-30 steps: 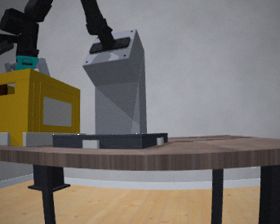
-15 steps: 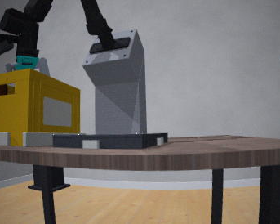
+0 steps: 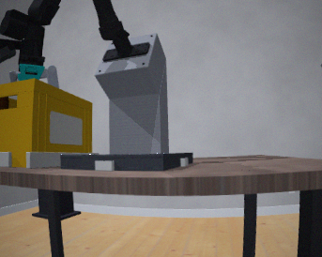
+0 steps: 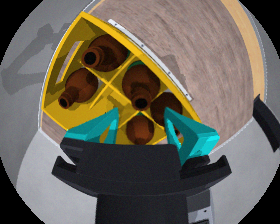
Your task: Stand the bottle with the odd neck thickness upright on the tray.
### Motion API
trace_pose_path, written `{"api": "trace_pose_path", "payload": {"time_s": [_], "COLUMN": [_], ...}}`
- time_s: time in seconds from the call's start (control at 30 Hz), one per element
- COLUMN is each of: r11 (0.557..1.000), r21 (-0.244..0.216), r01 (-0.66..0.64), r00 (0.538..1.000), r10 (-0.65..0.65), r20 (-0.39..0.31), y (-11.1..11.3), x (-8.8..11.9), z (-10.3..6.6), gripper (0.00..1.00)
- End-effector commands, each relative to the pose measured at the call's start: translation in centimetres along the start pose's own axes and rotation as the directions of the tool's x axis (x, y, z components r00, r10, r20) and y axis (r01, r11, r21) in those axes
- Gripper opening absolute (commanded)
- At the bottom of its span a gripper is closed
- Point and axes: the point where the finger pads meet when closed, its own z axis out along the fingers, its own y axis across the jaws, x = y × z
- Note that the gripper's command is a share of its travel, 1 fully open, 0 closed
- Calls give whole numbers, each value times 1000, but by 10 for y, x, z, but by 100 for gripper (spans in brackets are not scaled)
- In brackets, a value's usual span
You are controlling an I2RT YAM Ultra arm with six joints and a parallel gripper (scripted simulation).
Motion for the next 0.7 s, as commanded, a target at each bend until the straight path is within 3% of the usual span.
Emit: {"api": "trace_pose_path", "payload": {"time_s": [0.0,0.47,0.67], "r11": [1000,1000,1000], "r21": [-11,-11,-8], "r01": [6,5,3], "r00": [999,999,1000], "r10": [-5,-5,-3], "r20": [42,41,31], "y": [6,6,4], "x": [-16,-16,-14], "z": [-10,-9,0], "gripper": [61,61,61]}}
